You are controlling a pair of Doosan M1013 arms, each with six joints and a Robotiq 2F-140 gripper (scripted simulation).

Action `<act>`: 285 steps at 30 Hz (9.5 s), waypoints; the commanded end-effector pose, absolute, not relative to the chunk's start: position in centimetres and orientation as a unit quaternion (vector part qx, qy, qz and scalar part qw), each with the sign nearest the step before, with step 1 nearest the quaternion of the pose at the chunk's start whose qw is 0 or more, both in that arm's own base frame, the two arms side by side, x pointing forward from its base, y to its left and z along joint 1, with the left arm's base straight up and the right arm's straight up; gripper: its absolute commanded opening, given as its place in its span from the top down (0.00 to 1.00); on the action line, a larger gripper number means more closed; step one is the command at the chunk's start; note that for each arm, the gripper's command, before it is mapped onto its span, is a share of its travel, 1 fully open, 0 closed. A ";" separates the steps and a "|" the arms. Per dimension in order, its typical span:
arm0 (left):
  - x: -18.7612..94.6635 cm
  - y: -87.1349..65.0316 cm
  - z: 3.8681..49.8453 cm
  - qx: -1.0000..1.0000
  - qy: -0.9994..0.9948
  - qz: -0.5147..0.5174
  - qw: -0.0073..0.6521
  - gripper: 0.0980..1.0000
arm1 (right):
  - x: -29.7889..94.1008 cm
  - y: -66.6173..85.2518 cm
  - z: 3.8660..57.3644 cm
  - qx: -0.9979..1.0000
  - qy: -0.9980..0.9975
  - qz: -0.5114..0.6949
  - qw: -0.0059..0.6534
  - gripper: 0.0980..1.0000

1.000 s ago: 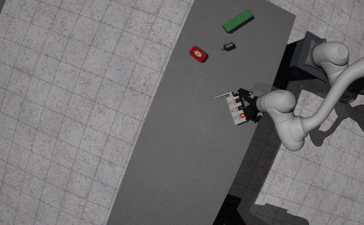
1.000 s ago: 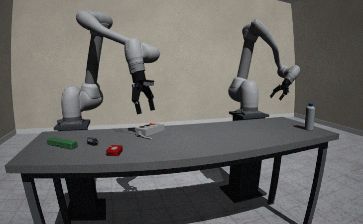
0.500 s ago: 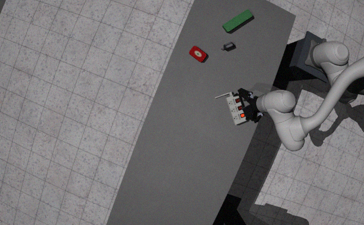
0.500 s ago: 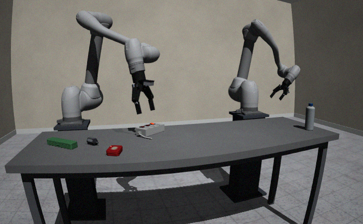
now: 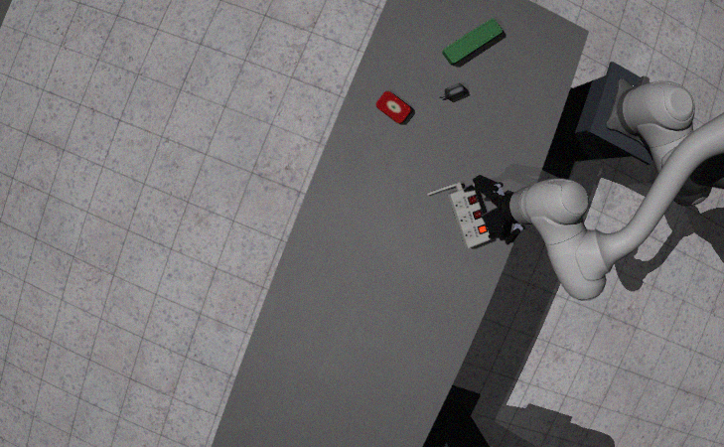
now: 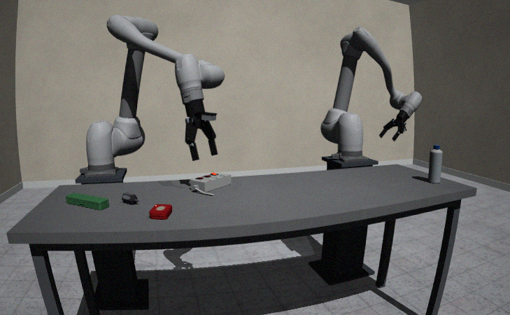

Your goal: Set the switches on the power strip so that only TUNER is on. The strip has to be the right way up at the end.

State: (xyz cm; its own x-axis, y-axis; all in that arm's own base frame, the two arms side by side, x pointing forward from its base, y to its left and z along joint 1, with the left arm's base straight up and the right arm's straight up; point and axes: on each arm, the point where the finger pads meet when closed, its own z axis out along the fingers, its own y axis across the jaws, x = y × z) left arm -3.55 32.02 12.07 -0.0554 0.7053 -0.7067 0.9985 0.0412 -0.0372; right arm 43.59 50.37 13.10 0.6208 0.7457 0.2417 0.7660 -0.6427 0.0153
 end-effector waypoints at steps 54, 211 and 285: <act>-3.6 32.0 12.1 0.635 0.672 -0.277 0.264 0.00 | 40.6 53.2 15.0 -0.546 -0.838 -0.001 0.000 0.00; -3.6 32.0 12.1 0.635 0.672 -0.277 0.264 0.00 | 38.3 54.0 8.7 -0.424 -0.906 -0.001 0.000 1.00; -3.6 32.0 12.1 0.635 0.672 -0.277 0.264 0.00 | 38.3 54.0 8.3 -0.424 -0.906 -0.001 0.000 1.00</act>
